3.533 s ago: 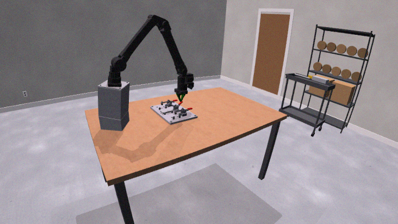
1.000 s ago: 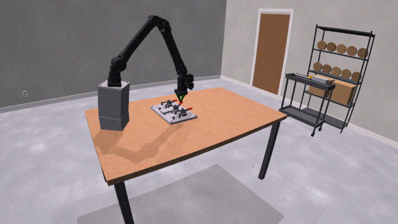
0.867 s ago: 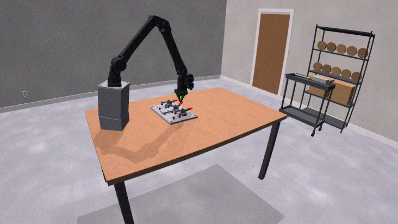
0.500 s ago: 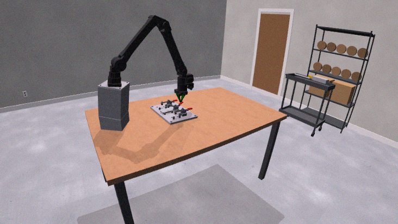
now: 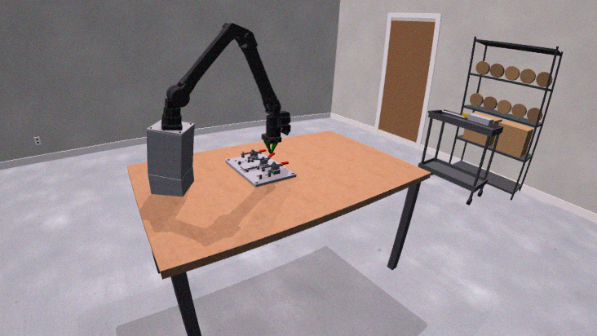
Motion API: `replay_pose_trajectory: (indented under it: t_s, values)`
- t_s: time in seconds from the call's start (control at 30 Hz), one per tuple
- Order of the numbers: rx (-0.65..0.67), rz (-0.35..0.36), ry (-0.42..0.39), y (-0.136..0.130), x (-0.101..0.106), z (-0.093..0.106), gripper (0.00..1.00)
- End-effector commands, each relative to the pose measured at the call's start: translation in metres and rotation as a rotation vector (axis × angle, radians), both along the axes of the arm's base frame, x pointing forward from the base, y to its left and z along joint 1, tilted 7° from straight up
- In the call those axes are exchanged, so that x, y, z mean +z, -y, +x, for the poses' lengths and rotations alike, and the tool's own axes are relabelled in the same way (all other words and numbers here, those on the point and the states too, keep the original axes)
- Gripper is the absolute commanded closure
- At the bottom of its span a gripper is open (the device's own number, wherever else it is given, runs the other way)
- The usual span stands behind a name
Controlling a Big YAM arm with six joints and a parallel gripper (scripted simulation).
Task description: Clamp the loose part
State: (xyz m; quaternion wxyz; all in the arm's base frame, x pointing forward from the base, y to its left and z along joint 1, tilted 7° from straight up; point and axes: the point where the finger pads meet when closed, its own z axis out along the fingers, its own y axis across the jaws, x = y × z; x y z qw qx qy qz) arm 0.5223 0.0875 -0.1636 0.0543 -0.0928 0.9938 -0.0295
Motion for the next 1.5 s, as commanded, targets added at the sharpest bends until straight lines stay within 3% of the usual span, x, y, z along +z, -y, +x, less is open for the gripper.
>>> replay_pose_trajectory:
  t_s: [0.0,1.47]
  values:
    - [-0.002,0.001,0.005,-0.0020,-0.0072,0.0079,1.00]
    - [-0.002,0.001,0.006,-0.0014,-0.0090,0.0087,1.00]
